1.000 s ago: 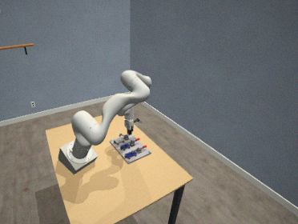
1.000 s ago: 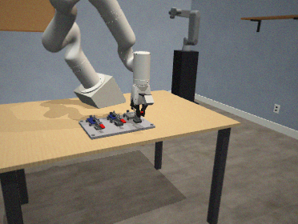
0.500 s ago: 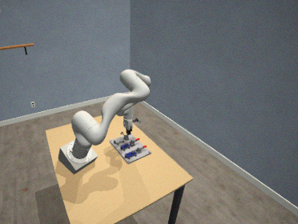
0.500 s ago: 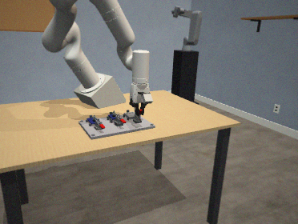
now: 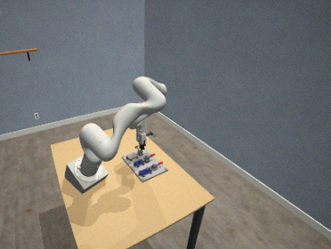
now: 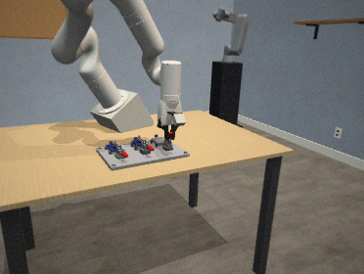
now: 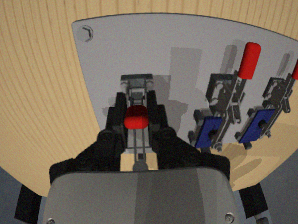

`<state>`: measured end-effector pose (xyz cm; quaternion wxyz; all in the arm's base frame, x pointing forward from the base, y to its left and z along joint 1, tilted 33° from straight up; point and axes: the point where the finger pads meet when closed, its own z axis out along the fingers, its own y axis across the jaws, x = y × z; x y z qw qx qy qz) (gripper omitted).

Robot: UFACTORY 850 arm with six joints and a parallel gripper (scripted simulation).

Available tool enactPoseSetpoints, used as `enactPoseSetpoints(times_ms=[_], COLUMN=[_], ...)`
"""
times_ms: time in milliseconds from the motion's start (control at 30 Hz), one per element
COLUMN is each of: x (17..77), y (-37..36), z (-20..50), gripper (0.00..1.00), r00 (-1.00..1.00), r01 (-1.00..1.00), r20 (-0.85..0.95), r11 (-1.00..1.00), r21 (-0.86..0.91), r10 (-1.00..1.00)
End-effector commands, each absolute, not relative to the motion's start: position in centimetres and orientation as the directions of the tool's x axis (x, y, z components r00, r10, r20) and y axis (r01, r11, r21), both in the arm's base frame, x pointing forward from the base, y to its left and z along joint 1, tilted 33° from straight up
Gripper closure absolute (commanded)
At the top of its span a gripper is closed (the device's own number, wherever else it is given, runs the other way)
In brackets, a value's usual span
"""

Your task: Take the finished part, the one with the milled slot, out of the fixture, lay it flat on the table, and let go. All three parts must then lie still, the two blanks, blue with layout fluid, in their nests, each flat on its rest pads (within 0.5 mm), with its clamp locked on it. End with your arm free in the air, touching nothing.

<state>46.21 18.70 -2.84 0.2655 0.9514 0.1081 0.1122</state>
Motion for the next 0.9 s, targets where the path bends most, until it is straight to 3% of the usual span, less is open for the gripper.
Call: enactPoseSetpoints(times_ms=[0, 867], x=[46.01, 45.44], y=[18.71, 18.55], z=[-2.82, -2.92], gripper=[1.0, 1.0], r00=[0.951, 0.951], r01=[0.146, 0.146], r20=[0.157, 0.157], r11=[-0.836, -0.836], r21=[0.529, 0.529], r10=[0.266, 0.266])
